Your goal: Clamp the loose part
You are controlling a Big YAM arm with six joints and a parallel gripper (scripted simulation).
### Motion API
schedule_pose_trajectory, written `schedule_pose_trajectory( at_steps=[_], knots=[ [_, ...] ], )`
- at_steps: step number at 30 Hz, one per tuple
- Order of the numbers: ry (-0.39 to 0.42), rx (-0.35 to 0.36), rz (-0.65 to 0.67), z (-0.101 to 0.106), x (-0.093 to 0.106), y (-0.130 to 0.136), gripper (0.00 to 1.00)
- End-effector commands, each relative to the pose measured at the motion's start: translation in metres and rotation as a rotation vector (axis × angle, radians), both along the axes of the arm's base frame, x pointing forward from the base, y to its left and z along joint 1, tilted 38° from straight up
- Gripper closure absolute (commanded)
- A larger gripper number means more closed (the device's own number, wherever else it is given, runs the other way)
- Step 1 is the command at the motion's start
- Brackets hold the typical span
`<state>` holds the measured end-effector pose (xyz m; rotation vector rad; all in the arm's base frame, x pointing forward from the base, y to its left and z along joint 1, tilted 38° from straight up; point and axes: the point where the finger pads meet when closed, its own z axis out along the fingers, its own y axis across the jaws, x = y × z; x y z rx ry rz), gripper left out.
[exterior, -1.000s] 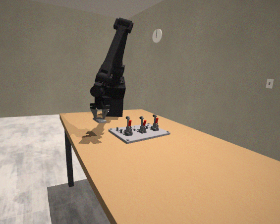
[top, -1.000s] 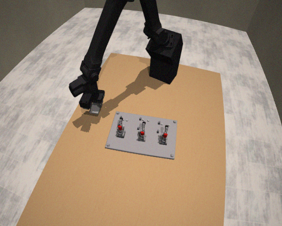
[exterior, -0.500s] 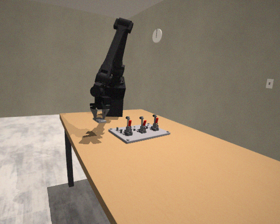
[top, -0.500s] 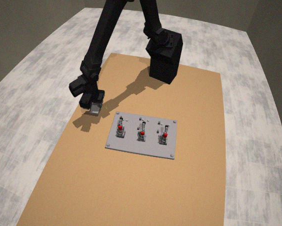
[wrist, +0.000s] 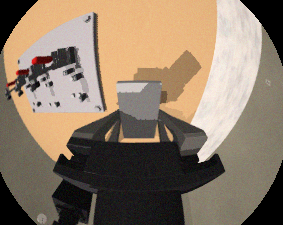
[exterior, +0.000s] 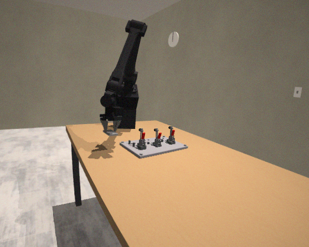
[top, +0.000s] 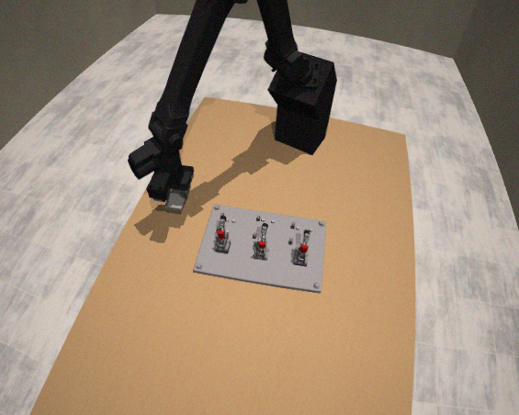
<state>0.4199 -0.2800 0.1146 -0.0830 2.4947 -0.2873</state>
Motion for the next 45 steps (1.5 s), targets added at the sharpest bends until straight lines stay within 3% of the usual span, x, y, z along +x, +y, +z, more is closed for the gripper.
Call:
schedule_pose_trajectory(
  at_steps=[1, 6, 18, 20, 32, 35, 45],
  knots=[
    [-0.027, -0.012, 0.003, 0.008, 0.002, 0.013, 1.00],
    [-0.027, -0.011, 0.003, 0.005, 0.003, 0.025, 1.00],
    [-0.029, -0.005, 0.002, -0.018, 0.006, 0.105, 1.00],
    [-0.029, -0.005, 0.002, -0.018, 0.006, 0.105, 1.00],
    [-0.029, 0.003, 0.003, -0.043, 0.009, 0.194, 1.00],
    [0.004, 0.009, 0.003, -0.061, 0.008, 0.213, 1.00],
    [0.004, 0.008, 0.004, -0.071, 0.009, 0.248, 1.00]
  ],
)
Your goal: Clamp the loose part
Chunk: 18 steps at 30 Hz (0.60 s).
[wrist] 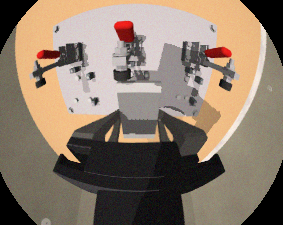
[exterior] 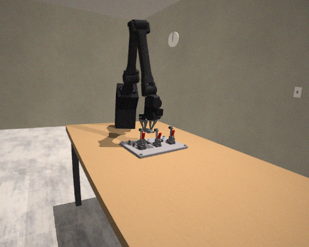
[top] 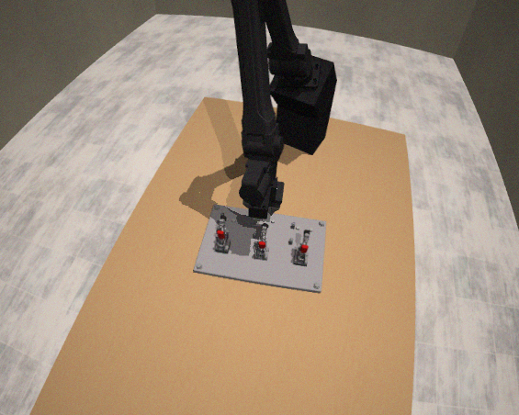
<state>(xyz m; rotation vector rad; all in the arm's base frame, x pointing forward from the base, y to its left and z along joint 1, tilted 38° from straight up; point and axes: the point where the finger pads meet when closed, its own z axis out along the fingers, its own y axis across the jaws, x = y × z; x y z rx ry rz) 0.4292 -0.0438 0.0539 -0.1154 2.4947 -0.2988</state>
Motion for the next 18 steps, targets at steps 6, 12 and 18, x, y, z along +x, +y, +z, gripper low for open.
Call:
schedule_pose_trajectory(
  at_steps=[6, 12, 18],
  knots=[
    [-0.001, 0.024, -0.016, -0.0127, -0.0005, 0.0230, 1.00],
    [-0.010, 0.025, -0.026, -0.0093, 0.0003, 0.0205, 1.00],
    [-0.009, 0.023, -0.022, -0.0095, 0.0003, 0.0211, 1.00]
  ],
)
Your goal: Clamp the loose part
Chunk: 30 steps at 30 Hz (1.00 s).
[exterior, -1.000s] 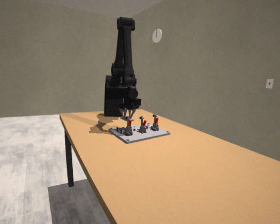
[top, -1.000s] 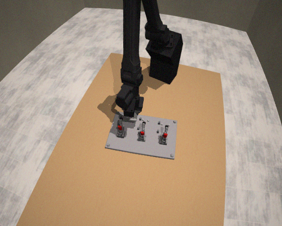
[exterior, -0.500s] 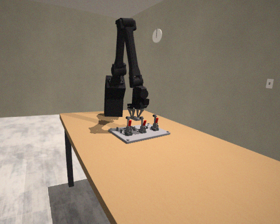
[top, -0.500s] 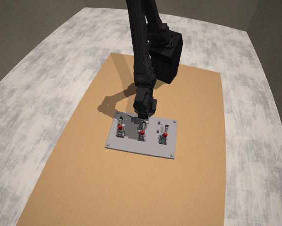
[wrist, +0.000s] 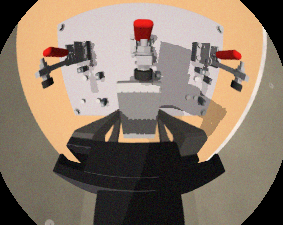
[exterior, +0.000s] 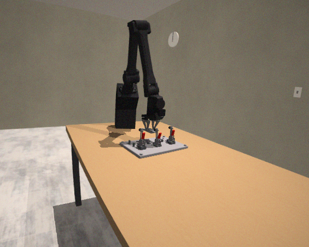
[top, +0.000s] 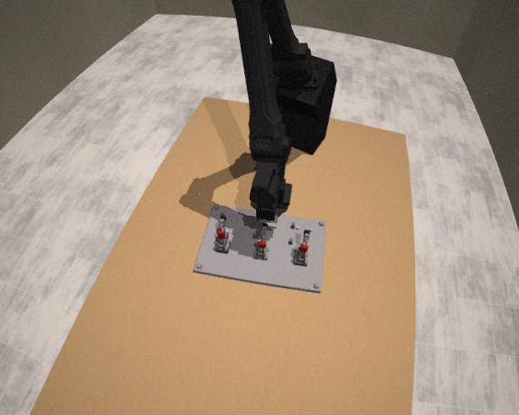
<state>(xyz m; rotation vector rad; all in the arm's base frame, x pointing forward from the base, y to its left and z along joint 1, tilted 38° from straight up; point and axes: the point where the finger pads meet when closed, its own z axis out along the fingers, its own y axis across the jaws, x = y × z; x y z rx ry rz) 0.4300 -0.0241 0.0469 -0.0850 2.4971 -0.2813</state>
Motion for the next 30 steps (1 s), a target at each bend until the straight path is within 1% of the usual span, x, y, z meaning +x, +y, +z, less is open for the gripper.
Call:
schedule_pose_trajectory(
  at_steps=[1, 20, 30],
  knots=[
    [-0.007, 0.003, -0.004, -0.0026, -0.0005, 0.0014, 1.00],
    [-0.007, 0.004, -0.006, -0.0026, -0.0005, 0.0014, 1.00],
    [-0.002, 0.003, -0.007, -0.0058, 0.0012, -0.0001, 1.00]
  ],
)
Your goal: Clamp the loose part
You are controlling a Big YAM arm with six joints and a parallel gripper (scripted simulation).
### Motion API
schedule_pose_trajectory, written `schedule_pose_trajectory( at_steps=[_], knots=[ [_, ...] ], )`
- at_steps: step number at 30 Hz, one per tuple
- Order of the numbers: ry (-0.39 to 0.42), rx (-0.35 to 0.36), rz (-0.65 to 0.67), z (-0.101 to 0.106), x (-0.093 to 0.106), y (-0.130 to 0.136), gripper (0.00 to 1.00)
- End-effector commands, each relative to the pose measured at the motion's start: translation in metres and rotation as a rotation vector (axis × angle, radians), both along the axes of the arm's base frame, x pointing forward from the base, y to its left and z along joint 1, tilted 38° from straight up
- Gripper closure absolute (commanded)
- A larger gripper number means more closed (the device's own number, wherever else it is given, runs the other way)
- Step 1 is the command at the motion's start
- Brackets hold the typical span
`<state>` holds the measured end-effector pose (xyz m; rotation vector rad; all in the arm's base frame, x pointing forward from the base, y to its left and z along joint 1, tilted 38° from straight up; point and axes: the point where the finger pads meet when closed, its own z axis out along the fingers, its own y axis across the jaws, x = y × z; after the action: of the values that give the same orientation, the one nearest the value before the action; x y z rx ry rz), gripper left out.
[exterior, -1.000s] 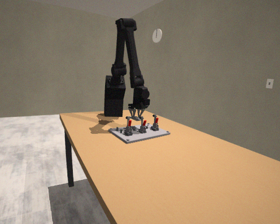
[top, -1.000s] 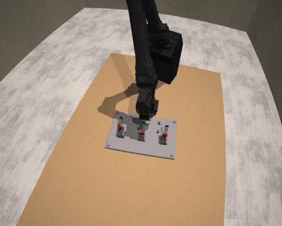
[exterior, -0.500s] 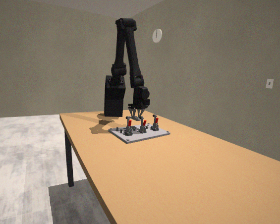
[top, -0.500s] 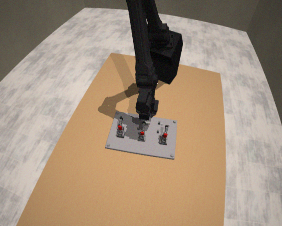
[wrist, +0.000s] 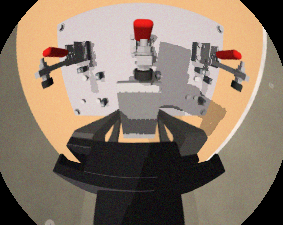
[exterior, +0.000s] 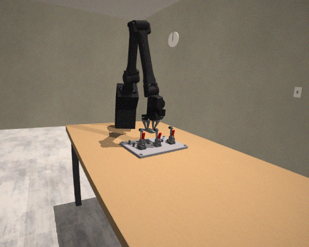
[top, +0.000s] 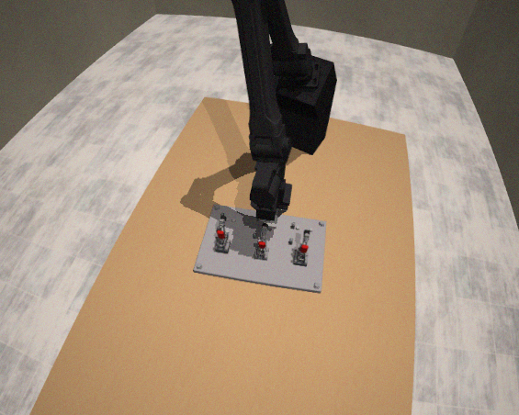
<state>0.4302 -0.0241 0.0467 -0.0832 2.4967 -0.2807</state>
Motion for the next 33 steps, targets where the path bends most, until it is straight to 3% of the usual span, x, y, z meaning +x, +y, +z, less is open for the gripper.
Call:
schedule_pose_trajectory(
  at_steps=[1, 12, 33],
  knots=[
    [-0.002, 0.002, -0.006, -0.005, 0.002, -0.001, 1.00],
    [-0.013, -0.003, 0.000, -0.006, 0.013, -0.004, 1.00],
    [-0.009, -0.004, -0.002, -0.030, 0.030, -0.010, 1.00]
  ],
)
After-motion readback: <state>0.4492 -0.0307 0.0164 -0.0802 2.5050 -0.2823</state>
